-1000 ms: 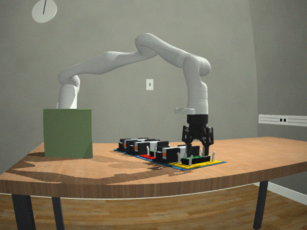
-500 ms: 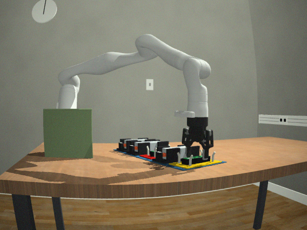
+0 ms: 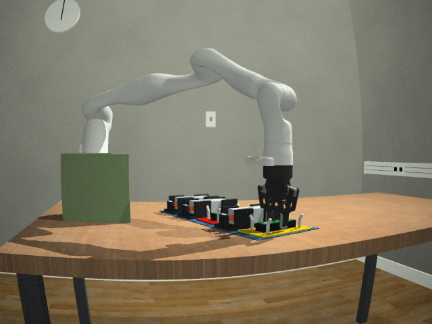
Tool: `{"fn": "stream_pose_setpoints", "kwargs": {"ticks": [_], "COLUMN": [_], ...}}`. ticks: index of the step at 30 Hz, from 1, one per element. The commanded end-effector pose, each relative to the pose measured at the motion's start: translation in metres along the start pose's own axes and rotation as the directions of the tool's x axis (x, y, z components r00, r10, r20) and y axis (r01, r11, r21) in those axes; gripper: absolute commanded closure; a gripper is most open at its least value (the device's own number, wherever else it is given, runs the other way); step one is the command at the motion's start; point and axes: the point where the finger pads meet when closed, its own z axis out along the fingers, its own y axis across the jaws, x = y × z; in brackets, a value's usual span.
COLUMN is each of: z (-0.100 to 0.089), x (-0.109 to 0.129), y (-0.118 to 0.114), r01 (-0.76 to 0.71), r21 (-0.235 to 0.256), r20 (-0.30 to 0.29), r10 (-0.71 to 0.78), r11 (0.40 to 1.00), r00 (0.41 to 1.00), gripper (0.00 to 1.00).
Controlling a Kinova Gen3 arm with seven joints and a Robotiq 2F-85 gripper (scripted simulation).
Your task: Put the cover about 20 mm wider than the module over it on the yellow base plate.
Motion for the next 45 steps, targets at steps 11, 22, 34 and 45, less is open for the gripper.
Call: {"fn": "stream_pose_setpoints", "kwargs": {"ticks": [11, 22, 34, 45], "z": [-0.0014, -0.0014, -0.0014, -0.0014], "x": [-0.0006, -0.0006, -0.0006, -0.0006], "y": [-0.0006, -0.0006, -0.0006, -0.0006], "r01": [0.0, 0.0, 0.0, 0.0], "r21": [0.002, 0.002, 0.002, 0.002], "r20": [0.001, 0.001, 0.001, 0.001], "r10": [0.0, 0.0, 0.0, 0.0], "r11": [1.0, 1.0, 1.0, 1.0], "r00": [1.0, 1.0, 1.0, 1.0], "gripper": [0.45, 0.45, 1.0, 1.0]}}
